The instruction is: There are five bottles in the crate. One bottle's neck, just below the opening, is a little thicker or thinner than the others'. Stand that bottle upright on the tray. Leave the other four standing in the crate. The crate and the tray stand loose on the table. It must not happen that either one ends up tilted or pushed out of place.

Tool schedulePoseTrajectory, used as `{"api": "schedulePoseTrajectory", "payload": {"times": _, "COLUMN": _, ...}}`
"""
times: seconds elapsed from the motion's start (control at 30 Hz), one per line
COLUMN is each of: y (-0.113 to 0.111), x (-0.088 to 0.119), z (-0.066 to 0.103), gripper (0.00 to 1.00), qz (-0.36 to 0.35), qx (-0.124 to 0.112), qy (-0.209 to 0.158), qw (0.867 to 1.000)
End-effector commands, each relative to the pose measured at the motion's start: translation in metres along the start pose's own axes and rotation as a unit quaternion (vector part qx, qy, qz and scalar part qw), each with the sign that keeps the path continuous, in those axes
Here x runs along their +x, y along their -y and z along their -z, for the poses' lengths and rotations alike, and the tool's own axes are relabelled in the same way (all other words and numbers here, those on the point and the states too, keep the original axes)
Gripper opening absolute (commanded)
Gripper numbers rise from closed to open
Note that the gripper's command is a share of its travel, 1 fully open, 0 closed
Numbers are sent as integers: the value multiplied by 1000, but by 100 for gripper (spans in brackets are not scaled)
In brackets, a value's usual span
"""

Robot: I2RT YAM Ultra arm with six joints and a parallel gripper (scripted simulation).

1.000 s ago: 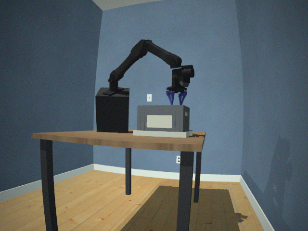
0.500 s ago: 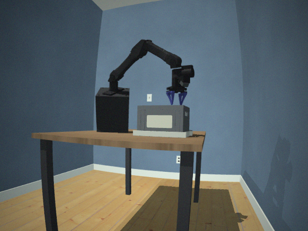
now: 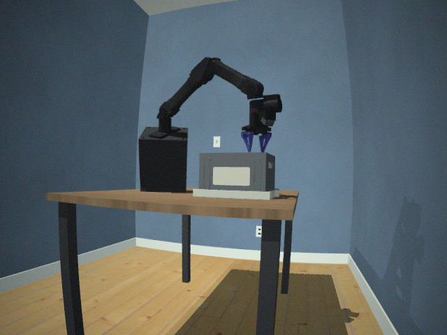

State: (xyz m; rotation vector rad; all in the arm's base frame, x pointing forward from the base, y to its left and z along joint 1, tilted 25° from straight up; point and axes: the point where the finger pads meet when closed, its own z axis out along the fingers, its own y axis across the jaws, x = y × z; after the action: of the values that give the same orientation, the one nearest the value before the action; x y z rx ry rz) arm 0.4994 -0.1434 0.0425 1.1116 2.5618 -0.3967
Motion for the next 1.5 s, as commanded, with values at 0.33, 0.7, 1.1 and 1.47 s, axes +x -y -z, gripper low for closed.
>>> {"api": "schedulePoseTrajectory", "payload": {"times": 0.33, "y": -6, "x": -9, "z": 13, "gripper": 61, "qz": 1, "qx": -10, "qy": 14, "qw": 1000}}
{"api": "schedulePoseTrajectory", "payload": {"times": 0.7, "y": -6, "x": -5, "z": 15, "gripper": 61, "qz": 1, "qx": -12, "qy": 16, "qw": 1000}}
{"api": "schedulePoseTrajectory", "payload": {"times": 1.1, "y": -10, "x": -14, "z": 21, "gripper": 61, "qz": -4, "qx": -20, "qy": 28, "qw": 999}}
{"api": "schedulePoseTrajectory", "payload": {"times": 1.47, "y": -10, "x": -14, "z": 21, "gripper": 61, "qz": -4, "qx": -20, "qy": 28, "qw": 999}}
